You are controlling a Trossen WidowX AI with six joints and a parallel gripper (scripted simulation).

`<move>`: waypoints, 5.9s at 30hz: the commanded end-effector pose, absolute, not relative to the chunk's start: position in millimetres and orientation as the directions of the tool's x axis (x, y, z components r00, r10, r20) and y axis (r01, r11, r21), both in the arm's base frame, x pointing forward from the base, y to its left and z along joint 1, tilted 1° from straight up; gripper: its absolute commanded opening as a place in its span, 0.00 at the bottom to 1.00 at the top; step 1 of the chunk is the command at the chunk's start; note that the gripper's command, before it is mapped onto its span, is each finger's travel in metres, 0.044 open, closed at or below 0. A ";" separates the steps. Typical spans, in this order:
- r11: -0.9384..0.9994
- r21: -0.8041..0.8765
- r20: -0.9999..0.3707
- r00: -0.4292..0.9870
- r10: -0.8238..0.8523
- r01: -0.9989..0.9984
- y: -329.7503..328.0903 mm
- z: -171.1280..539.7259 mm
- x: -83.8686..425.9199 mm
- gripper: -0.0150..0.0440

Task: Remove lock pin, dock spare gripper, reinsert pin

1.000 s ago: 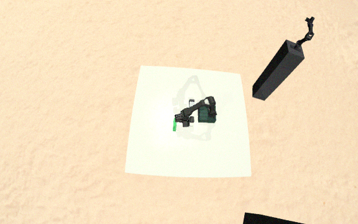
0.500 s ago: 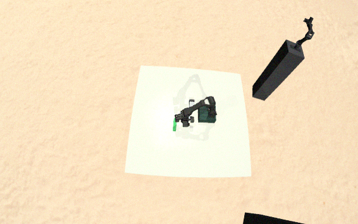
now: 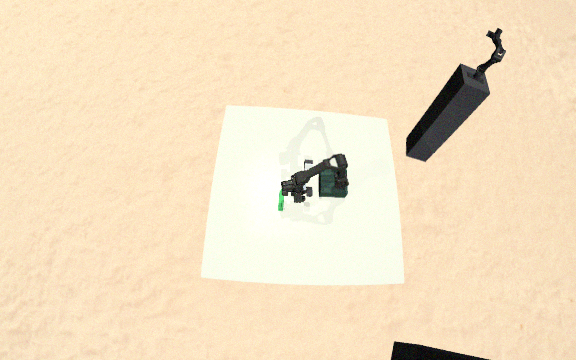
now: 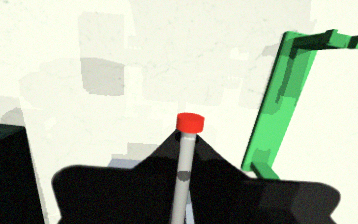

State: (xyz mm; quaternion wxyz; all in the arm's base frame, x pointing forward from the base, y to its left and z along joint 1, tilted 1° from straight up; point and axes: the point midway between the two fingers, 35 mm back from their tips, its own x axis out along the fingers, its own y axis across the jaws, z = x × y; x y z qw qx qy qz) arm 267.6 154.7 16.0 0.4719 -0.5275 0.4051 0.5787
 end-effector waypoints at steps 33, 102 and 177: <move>-0.233 -0.031 -0.986 -0.009 0.166 -0.972 174.4 22.3 262.4 0.25; -0.233 -0.019 -0.988 -0.018 0.156 -0.972 227.8 31.9 249.8 0.25; -0.169 0.000 -0.988 -0.027 0.153 -0.986 286.1 62.2 336.4 0.25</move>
